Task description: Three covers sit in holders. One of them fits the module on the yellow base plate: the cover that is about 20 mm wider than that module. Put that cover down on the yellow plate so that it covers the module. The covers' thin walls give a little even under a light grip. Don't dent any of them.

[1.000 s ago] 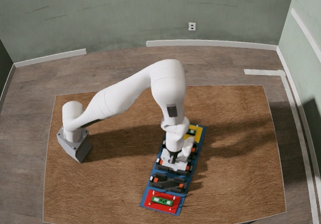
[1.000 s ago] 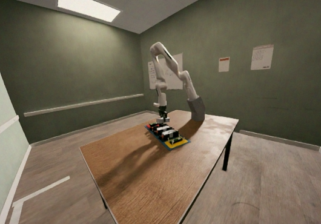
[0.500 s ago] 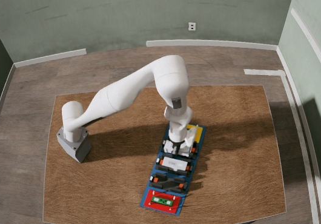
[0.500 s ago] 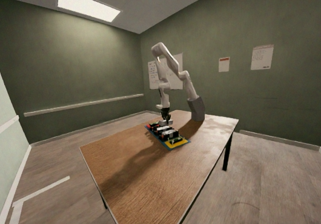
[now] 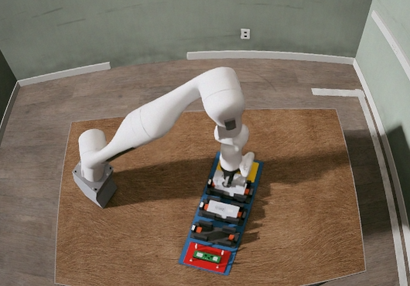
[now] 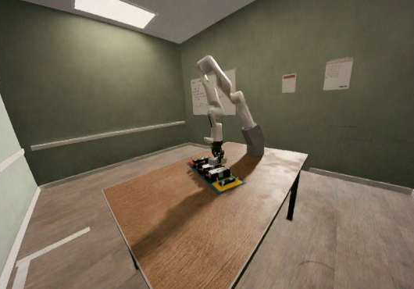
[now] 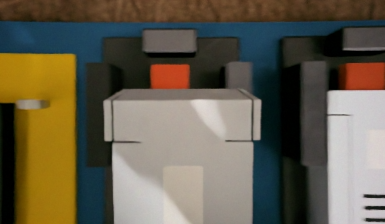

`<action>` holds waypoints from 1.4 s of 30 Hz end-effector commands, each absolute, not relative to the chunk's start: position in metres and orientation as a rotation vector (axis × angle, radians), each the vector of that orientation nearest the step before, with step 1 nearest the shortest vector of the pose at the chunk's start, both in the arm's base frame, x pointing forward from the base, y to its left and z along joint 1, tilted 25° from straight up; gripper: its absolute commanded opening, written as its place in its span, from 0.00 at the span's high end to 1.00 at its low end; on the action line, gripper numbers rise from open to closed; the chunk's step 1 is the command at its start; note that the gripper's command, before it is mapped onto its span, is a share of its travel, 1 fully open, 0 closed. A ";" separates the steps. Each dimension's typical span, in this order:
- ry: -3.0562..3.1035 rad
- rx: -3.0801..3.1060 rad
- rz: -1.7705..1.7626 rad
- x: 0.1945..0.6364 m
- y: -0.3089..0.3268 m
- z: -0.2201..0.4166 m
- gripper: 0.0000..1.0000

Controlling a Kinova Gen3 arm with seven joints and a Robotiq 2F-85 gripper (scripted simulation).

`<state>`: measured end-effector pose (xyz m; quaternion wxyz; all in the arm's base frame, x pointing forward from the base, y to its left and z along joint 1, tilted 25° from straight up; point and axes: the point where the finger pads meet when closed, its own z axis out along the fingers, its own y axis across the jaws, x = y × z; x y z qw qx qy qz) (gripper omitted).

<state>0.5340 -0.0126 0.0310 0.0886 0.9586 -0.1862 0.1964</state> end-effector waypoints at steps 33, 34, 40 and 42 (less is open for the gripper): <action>-0.554 2.853 0.584 0.587 0.094 0.004 1.00; -0.554 2.853 0.584 0.590 0.098 0.003 1.00; -0.554 2.853 0.584 0.592 0.102 0.002 1.00; -0.554 2.853 0.584 0.592 0.102 0.002 1.00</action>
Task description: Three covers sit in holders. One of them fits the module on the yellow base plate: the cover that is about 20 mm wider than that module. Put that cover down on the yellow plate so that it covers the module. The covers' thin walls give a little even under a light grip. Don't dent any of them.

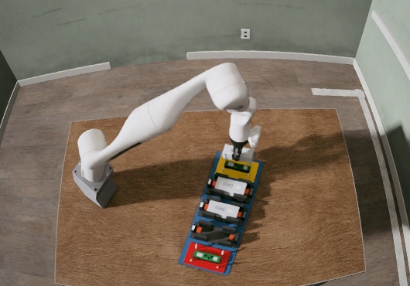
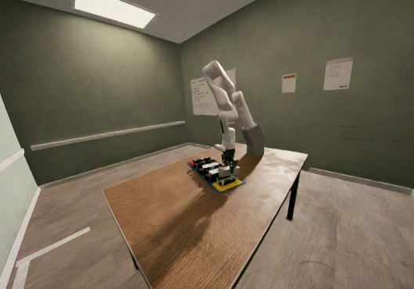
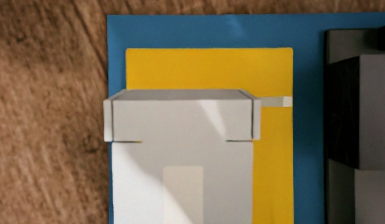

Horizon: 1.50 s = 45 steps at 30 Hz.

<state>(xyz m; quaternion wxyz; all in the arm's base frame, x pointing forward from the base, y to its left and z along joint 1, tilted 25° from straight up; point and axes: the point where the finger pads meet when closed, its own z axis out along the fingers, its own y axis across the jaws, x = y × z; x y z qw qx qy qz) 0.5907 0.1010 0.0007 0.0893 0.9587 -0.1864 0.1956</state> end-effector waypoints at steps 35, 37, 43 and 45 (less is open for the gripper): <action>-0.554 2.853 0.584 0.586 0.092 0.004 1.00; -0.554 2.853 0.584 0.586 0.092 0.004 1.00; -0.554 2.853 0.584 0.586 0.091 0.005 1.00; -0.554 2.853 0.584 0.586 0.090 0.005 1.00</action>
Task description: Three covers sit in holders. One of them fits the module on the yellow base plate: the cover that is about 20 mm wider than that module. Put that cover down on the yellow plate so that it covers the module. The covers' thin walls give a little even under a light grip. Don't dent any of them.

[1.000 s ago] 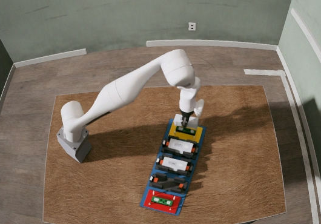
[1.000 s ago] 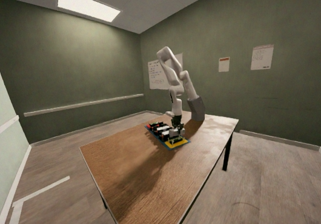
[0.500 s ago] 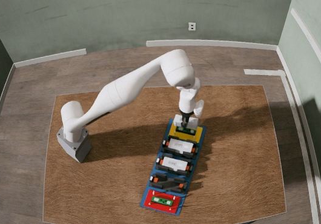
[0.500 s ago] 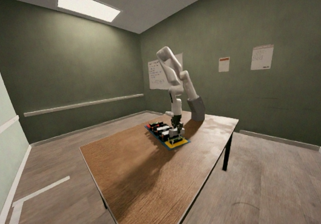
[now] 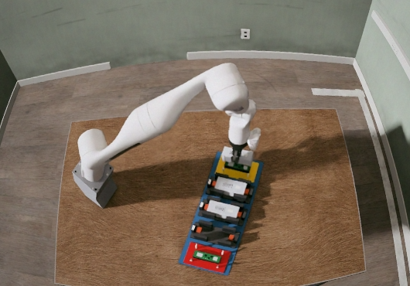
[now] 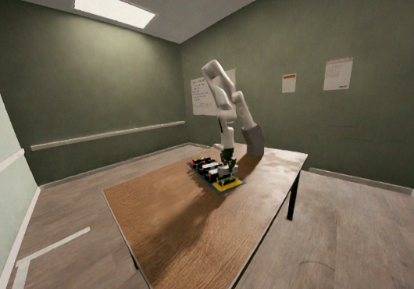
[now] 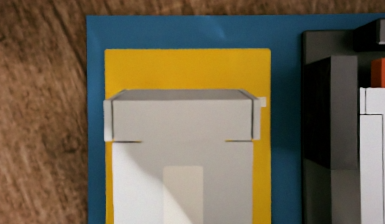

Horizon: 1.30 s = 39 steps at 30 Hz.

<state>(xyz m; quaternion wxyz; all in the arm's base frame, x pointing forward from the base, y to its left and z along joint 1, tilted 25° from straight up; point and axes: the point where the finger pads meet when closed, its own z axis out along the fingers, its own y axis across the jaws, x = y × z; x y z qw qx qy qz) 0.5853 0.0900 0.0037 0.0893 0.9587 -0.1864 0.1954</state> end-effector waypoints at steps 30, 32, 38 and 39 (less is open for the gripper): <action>-0.554 2.853 0.584 0.594 0.082 -0.017 1.00; -0.554 2.853 0.584 0.595 0.082 -0.020 1.00; -0.554 2.853 0.584 0.595 0.081 -0.022 1.00; -0.554 2.853 0.584 0.595 0.081 -0.022 1.00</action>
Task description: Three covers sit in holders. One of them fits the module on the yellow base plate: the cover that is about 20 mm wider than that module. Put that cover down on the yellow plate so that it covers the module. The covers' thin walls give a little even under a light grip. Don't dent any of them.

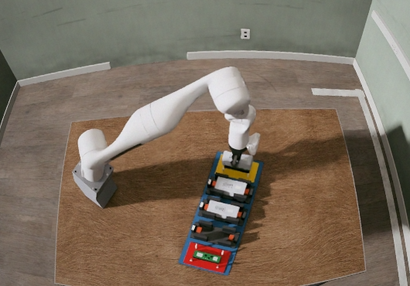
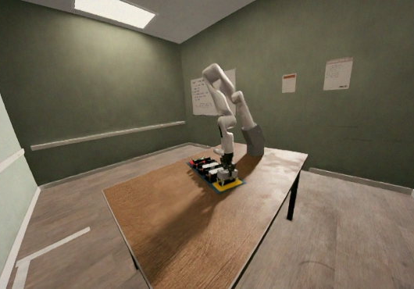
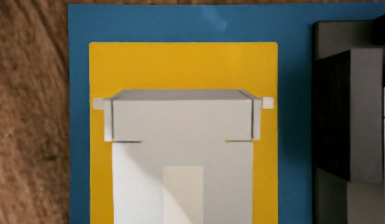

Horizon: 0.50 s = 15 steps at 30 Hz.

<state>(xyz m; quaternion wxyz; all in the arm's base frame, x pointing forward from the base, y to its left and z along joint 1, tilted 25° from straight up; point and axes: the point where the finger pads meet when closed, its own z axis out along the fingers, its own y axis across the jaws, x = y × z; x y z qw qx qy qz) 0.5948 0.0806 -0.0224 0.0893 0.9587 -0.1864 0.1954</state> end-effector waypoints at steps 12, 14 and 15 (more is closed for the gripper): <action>-0.554 2.853 0.584 0.597 0.080 -0.026 1.00; -0.554 2.853 0.584 0.597 0.080 -0.026 1.00; -0.554 2.853 0.584 0.597 0.080 -0.026 1.00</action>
